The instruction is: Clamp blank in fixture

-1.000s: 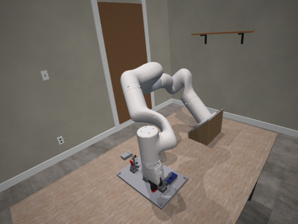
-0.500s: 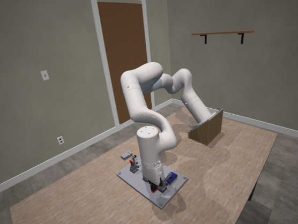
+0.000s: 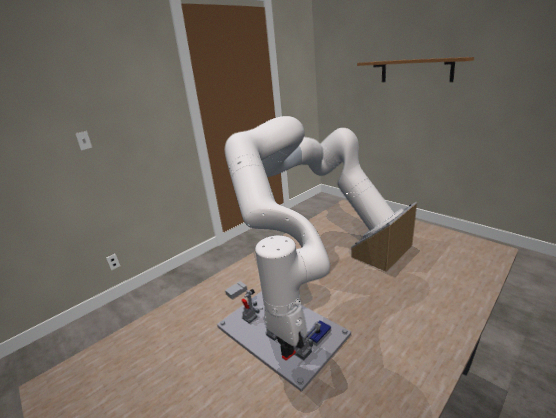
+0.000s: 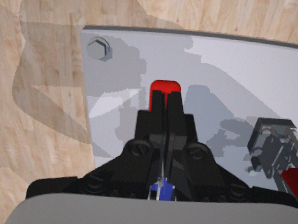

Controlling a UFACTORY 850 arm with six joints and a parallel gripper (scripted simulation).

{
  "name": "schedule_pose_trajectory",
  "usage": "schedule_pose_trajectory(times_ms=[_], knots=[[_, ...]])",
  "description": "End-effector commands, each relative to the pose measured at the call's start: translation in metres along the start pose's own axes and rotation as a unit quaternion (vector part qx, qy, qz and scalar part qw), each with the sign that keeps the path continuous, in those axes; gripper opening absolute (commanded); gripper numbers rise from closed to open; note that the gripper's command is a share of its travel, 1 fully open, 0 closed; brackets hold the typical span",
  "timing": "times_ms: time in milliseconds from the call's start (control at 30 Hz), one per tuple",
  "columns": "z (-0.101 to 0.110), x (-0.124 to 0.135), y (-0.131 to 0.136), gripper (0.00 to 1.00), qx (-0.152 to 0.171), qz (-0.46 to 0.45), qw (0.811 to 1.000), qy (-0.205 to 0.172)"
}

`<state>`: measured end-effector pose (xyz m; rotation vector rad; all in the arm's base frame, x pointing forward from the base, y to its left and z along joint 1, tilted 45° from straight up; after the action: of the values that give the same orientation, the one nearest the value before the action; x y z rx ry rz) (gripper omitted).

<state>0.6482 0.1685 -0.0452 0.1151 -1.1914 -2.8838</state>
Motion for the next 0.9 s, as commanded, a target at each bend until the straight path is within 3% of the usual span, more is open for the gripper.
schedule_pose_trajectory(times_ms=[0,867], knots=[[-0.0005,-0.0005,-0.0001,0.0,0.0,0.0,1.0,0.001],[-0.0027,-0.0005,-0.0001,0.0,0.0,0.0,1.0,0.001]])
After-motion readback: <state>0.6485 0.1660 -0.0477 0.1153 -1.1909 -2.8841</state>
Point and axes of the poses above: the point where the finger pads meet when closed, its own z axis back along the fingers, its own y axis across the jaws, x = y × z, the point moved 7 cm from there along z, back along the fingers, and after that the axes turned 8 degrees about -z, right-handed, at the moved point
